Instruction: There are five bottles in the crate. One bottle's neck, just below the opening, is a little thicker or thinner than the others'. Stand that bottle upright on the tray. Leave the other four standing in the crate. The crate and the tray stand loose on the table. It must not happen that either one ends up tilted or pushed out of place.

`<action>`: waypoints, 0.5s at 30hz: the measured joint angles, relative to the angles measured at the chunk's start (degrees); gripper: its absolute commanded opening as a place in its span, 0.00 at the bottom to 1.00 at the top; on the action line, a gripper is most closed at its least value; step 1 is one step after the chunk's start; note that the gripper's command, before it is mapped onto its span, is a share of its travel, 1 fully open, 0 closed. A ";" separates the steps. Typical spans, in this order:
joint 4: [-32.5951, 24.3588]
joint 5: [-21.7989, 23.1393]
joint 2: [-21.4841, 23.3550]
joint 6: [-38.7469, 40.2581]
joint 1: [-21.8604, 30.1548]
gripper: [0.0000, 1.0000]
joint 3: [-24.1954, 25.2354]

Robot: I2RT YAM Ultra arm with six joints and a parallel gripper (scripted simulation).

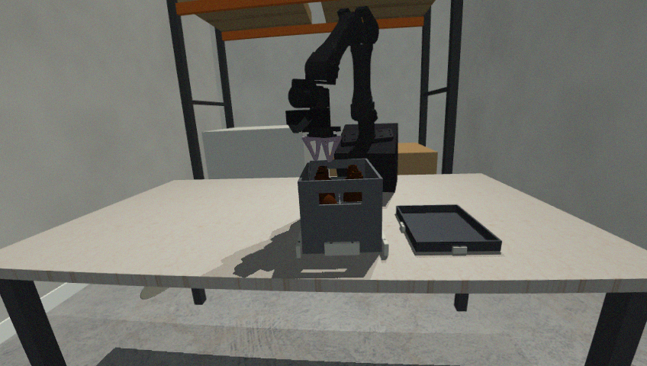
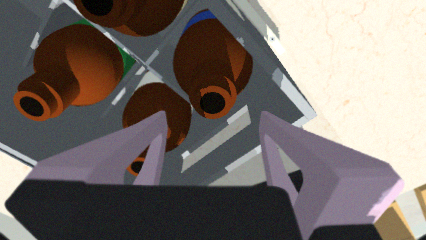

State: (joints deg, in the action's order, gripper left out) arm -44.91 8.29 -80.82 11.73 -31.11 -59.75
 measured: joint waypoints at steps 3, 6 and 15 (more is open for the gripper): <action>0.02 0.00 0.00 0.00 0.00 0.61 -0.24; 0.02 0.00 0.02 0.00 0.00 0.61 -0.35; 0.02 0.00 0.00 0.00 0.00 0.61 -0.35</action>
